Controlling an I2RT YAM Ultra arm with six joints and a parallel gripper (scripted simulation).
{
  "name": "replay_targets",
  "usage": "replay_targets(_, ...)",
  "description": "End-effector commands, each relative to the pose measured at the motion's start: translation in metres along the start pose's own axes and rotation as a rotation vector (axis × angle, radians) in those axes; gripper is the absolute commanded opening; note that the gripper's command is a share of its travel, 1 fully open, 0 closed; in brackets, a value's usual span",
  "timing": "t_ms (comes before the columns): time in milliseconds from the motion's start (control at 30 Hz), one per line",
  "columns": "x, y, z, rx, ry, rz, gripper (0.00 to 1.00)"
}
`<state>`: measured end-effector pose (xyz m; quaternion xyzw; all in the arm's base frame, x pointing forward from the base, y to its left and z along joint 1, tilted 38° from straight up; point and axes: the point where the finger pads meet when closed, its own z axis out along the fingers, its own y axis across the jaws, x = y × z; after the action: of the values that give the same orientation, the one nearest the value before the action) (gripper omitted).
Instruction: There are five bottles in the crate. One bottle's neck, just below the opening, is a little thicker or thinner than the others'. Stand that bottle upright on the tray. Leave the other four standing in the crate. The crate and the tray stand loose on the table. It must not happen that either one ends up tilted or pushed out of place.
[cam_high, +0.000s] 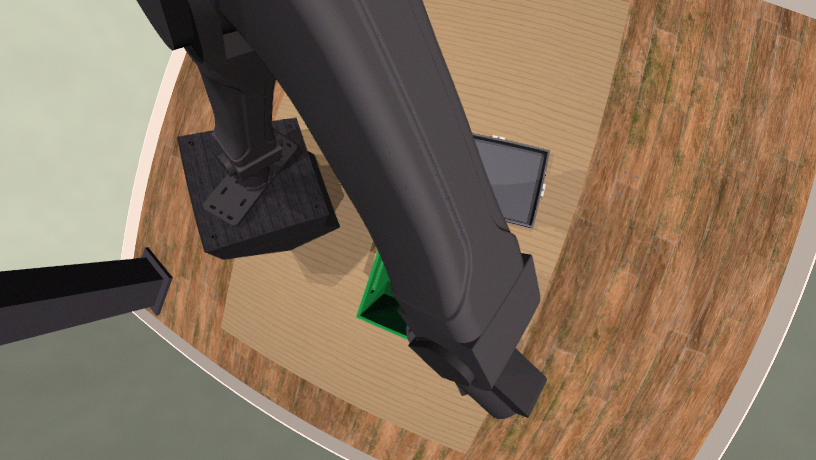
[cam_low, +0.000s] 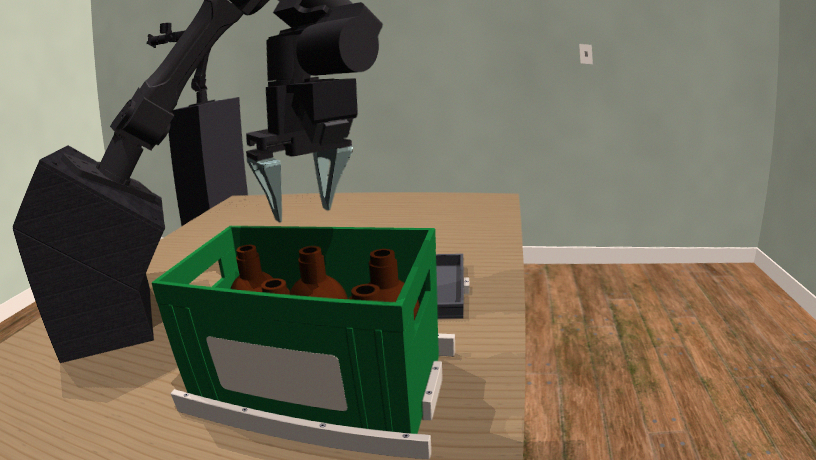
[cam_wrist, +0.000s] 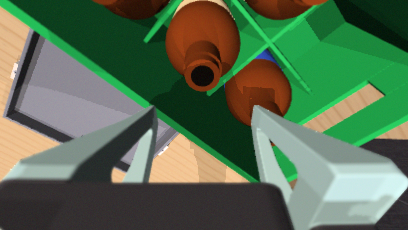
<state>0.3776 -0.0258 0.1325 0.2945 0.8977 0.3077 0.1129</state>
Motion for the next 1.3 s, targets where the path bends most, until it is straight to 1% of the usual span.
replay_targets(0, -0.003, -0.004, 0.01, 0.009, -0.005, 0.011, 0.61)
replay_targets(33, -0.006, -0.001, 0.009, 0.005, -0.015, 0.003, 0.61)
replay_targets(100, -0.005, -0.007, 0.012, 0.009, -0.011, 0.02, 0.61)
replay_targets(200, -0.006, -0.007, 0.01, 0.007, -0.019, 0.02, 0.61)
replay_targets(233, -0.016, 0.004, 0.002, -0.007, -0.054, -0.007, 0.61)
replay_targets(300, -0.011, 0.004, 0.012, -0.002, -0.033, -0.007, 0.61)
replay_targets(367, -0.004, -0.004, 0.02, 0.008, -0.009, 0.013, 0.61)
replay_targets(400, -0.004, -0.007, 0.02, 0.01, -0.01, 0.02, 0.61)
replay_targets(467, -0.01, -0.005, 0.018, 0.005, -0.025, 0.016, 0.61)
replay_targets(533, -0.004, -0.006, 0.024, 0.009, -0.01, 0.018, 0.61)
replay_targets(567, -0.004, -0.001, 0.021, 0.004, -0.021, 0.005, 0.61)
replay_targets(600, -0.009, 0.003, 0.018, -0.002, -0.034, -0.004, 0.61)
replay_targets(700, -0.01, -0.004, 0.022, 0.004, -0.028, 0.015, 0.61)
replay_targets(1267, -0.007, -0.003, 0.025, 0.005, -0.021, 0.012, 0.61)
